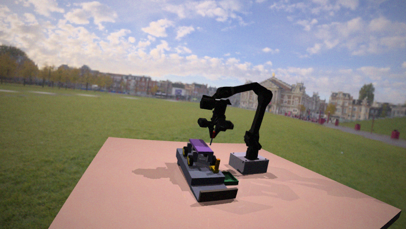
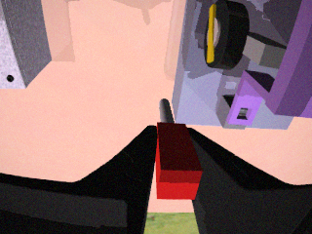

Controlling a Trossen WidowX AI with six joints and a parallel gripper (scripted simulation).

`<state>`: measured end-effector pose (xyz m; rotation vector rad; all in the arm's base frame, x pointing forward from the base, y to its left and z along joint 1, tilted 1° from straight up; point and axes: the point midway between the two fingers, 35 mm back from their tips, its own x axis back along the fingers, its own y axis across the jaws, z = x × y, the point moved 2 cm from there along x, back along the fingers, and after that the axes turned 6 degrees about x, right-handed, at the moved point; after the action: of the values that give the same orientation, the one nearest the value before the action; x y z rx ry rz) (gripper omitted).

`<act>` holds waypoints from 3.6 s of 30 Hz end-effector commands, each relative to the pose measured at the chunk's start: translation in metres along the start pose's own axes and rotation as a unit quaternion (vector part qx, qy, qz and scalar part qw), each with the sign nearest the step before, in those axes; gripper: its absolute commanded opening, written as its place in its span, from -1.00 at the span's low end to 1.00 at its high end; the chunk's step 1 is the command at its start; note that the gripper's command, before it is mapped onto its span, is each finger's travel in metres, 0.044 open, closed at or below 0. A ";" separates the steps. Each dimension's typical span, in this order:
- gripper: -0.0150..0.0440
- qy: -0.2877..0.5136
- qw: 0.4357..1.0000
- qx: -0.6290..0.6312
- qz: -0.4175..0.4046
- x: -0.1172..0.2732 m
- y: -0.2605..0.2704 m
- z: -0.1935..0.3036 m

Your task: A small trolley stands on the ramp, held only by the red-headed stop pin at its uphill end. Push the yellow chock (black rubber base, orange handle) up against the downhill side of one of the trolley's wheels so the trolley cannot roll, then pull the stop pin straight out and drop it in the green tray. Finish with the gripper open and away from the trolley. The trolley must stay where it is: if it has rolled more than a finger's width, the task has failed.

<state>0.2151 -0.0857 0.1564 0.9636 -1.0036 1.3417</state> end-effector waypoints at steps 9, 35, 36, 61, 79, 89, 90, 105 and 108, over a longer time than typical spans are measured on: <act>-0.49 -0.001 1.000 0.000 -0.005 0.004 -0.005 -0.042; -0.49 -0.005 1.000 0.000 -0.005 0.013 -0.009 -0.143; -0.49 -0.005 1.000 0.000 -0.005 0.013 -0.009 -0.147; -0.49 -0.046 0.976 0.211 0.016 0.015 -0.008 -0.166; -0.49 -0.086 0.883 0.459 0.053 0.013 -0.008 -0.160; -0.49 -0.100 0.802 0.583 0.084 0.013 -0.008 -0.157; -0.49 -0.100 0.793 0.594 0.087 0.013 -0.008 -0.157; -0.49 -0.104 0.736 0.661 0.108 0.008 -0.002 -0.158; -0.49 -0.105 0.730 0.666 0.109 0.000 0.006 -0.161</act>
<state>0.2199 0.0673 0.1159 2.1067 -0.1225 2.2147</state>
